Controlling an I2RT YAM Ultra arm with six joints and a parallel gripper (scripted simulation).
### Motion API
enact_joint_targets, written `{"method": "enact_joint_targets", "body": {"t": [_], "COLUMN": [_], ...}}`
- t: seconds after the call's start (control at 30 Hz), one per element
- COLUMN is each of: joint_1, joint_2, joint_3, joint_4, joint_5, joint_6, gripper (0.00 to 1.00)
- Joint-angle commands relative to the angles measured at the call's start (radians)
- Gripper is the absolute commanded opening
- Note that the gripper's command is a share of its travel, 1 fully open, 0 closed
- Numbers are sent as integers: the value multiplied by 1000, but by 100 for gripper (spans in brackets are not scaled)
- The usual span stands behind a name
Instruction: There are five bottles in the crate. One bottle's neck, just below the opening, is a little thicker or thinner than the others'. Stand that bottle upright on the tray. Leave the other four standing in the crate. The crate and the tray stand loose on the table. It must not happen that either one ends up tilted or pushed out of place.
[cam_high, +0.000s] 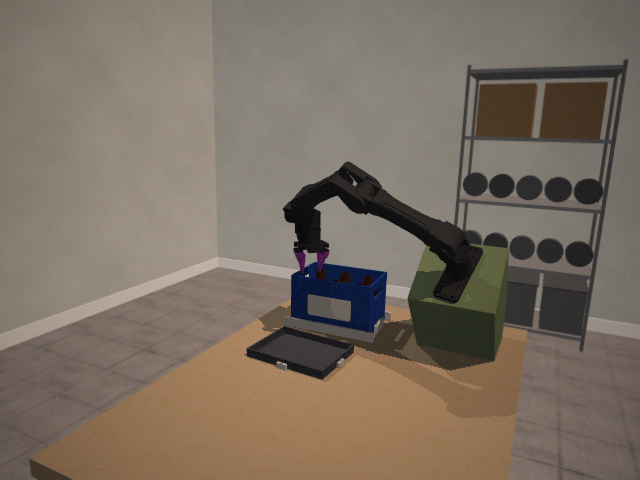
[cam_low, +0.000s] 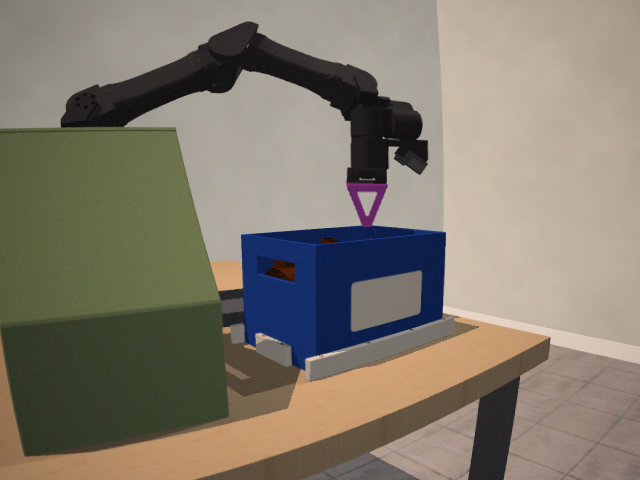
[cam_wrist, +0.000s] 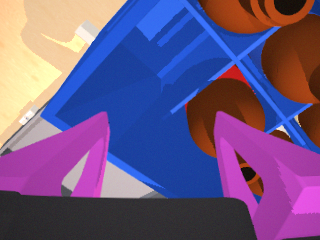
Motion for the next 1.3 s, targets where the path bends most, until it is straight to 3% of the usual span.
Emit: {"method": "enact_joint_targets", "body": {"t": [0.0, 1.27], "joint_1": [-15, -16], "joint_2": [-28, -13], "joint_3": [1, 30], "joint_4": [9, -5], "joint_5": [1, 1], "joint_6": [8, 8], "gripper": [61, 61]}}
